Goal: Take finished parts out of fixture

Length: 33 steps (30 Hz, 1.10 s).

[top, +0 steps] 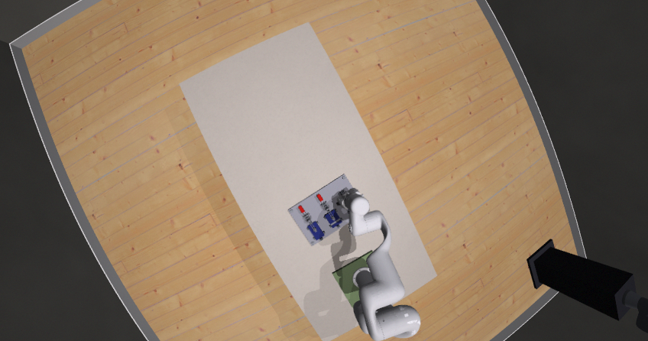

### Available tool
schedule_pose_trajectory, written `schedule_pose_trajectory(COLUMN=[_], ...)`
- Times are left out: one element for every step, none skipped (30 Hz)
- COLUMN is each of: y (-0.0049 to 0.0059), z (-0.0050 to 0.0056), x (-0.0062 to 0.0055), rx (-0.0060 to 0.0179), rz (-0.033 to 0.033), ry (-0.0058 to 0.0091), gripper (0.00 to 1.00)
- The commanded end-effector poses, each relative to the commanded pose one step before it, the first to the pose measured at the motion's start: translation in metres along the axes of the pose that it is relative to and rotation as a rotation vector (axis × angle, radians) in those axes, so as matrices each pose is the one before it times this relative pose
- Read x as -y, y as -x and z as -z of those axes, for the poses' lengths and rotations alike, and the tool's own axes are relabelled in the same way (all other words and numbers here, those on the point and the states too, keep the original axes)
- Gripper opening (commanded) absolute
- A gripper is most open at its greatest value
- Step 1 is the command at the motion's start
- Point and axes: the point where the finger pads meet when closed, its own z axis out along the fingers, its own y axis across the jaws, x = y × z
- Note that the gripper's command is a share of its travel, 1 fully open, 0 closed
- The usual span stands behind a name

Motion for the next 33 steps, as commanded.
schedule_pose_trajectory(y=[0.00115,0.00004,0.00004,0.00004,0.00004,0.00003,0.00003,-0.00027,0.00003,0.00000,0.00000,0.00000,0.00025,0.00000,0.00000,0.00000,0.00008,0.00006,0.00004,0.00002,0.00001,0.00000,-0.00001,-0.00002,-0.00002,-0.00003,-0.00003,-0.00003,-0.00003,-0.00003,0.00000,0.00000,-0.00002], z=[0.00172,0.00005,0.00005,0.00005,0.00004,0.00004,0.00004,-0.00063,0.00004,0.00000,0.00000,0.00000,0.00028,0.00000,0.00000,0.00000,0.00010,0.00007,0.00005,0.00004,0.00002,0.00001,0.00000,-0.00001,-0.00001,-0.00002,-0.00002,-0.00002,-0.00002,-0.00002,0.00000,0.00000,-0.00002], x=[0.00029,0.00000,0.00000,0.00000,0.00000,0.00000,0.00000,-0.00001,0.00000,0.00000,0.00000,0.00000,0.00007,0.00000,0.00000,0.00000,0.00002,0.00002,0.00001,0.00001,0.00000,0.00000,0.00000,0.00000,-0.00001,-0.00001,-0.00001,-0.00001,-0.00001,-0.00001,0.00000,0.00000,-0.00001], rx=[0.00370,0.00012,0.00011,0.00011,0.00010,0.00010,0.00010,-0.00097,0.00009,0.00000,0.00000,0.00000,0.00077,0.00000,0.00000,0.00000,0.00026,0.00018,0.00012,0.00007,0.00003,0.00000,-0.00002,-0.00005,-0.00006,-0.00007,-0.00008,-0.00008,-0.00008,-0.00008,0.00000,0.00000,-0.00007], rz=[0.00028,0.00002,0.00002,0.00002,0.00001,0.00001,0.00001,-0.00017,0.00001,0.00000,0.00000,0.00000,0.00000,0.00000,0.00000,0.00000,0.00000,0.00000,0.00000,0.00000,0.00000,0.00000,0.00000,0.00000,0.00000,0.00000,0.00000,0.00000,0.00000,0.00000,0.00000,0.00000,0.00000], ry=[-0.00122,-0.00004,-0.00004,-0.00003,-0.00003,-0.00003,-0.00003,0.00031,-0.00003,0.00000,0.00000,0.00000,-0.00025,0.00000,0.00000,0.00000,-0.00008,-0.00006,-0.00004,-0.00002,-0.00001,0.00000,0.00001,0.00001,0.00002,0.00002,0.00003,0.00003,0.00003,0.00003,0.00000,0.00000,0.00002], gripper=[0.00,0.00,0.00,0.00,0.00,0.00,0.00,0.48,0.48,0.48,0.48,0.48,0.48,0.48,0.48,0.48,0.48,0.48,0.48,0.48,0.48,0.48,0.48,0.48,0.48,0.48,0.48,0.48,0.48,0.48,0.48,0.48,0.48])
